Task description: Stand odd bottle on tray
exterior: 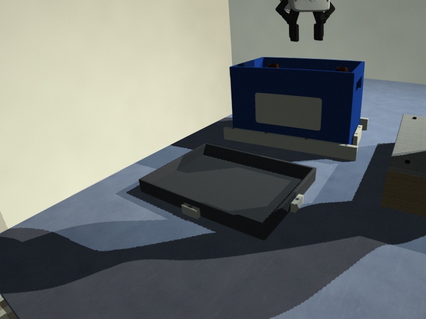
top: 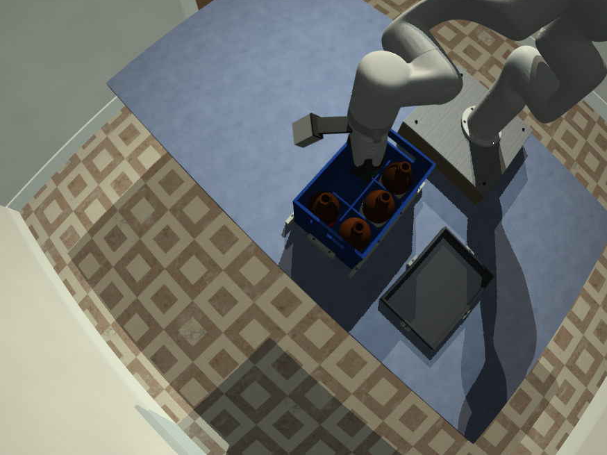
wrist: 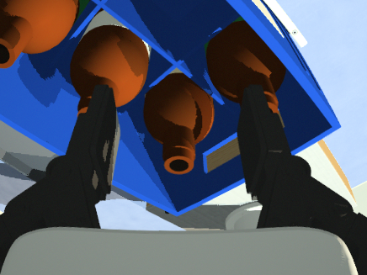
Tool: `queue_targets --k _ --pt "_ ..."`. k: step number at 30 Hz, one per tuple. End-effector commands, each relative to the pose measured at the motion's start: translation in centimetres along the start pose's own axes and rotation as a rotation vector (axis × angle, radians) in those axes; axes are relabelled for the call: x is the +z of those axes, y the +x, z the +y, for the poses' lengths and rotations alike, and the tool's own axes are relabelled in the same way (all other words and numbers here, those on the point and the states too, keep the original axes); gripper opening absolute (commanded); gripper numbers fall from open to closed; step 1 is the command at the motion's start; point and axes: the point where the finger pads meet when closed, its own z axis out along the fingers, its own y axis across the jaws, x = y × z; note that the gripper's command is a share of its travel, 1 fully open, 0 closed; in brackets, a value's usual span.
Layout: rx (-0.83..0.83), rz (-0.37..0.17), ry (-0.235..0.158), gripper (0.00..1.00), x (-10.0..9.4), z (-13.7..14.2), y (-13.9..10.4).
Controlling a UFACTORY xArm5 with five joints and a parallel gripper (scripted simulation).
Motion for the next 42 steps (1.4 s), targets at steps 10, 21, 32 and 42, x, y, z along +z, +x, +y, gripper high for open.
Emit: queue_targets --k 10,21,32,42 --pt "0.0 0.003 0.001 0.65 0.6 -0.1 0.1" --pt "0.0 0.003 0.001 0.65 1.9 -0.1 0.1" --pt "0.0 0.003 0.001 0.65 3.1 -0.2 0.2" --pt "0.0 0.003 0.001 0.65 3.8 -0.2 0.2"
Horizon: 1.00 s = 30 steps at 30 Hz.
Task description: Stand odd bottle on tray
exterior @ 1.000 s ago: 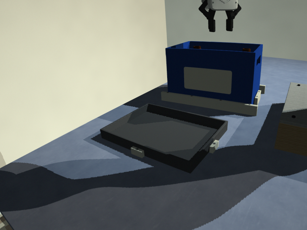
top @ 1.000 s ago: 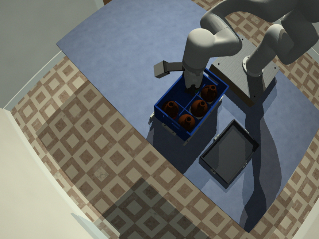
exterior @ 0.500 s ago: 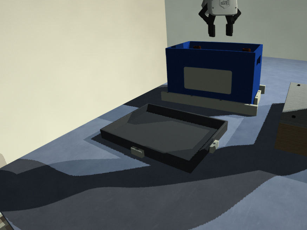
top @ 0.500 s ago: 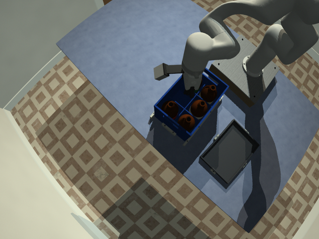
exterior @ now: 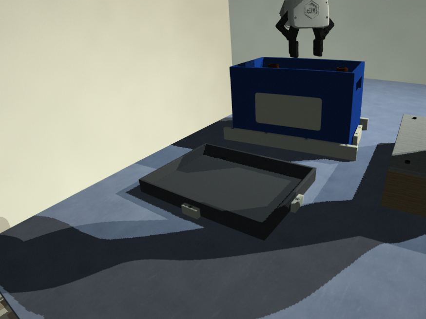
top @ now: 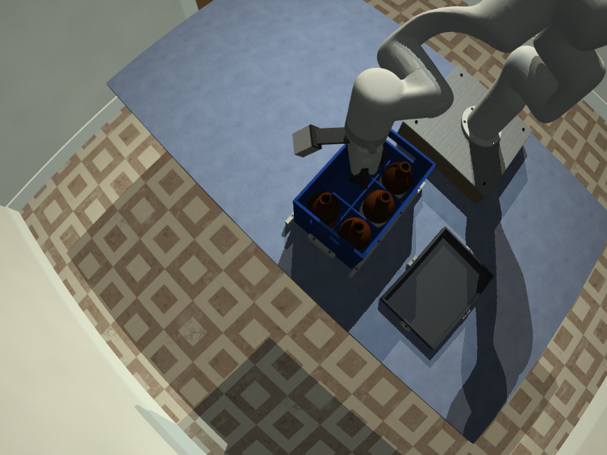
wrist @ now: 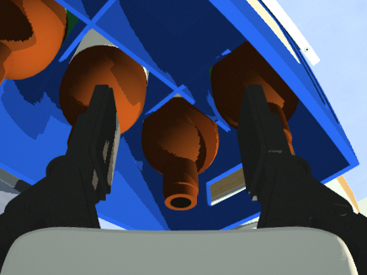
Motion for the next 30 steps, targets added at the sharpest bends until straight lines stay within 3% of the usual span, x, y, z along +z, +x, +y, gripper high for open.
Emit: queue_targets --k 1,30 --pt "0.0 0.004 0.002 0.65 -0.01 -0.05 0.13" --pt "0.0 0.004 0.002 0.65 0.24 -0.06 0.13"
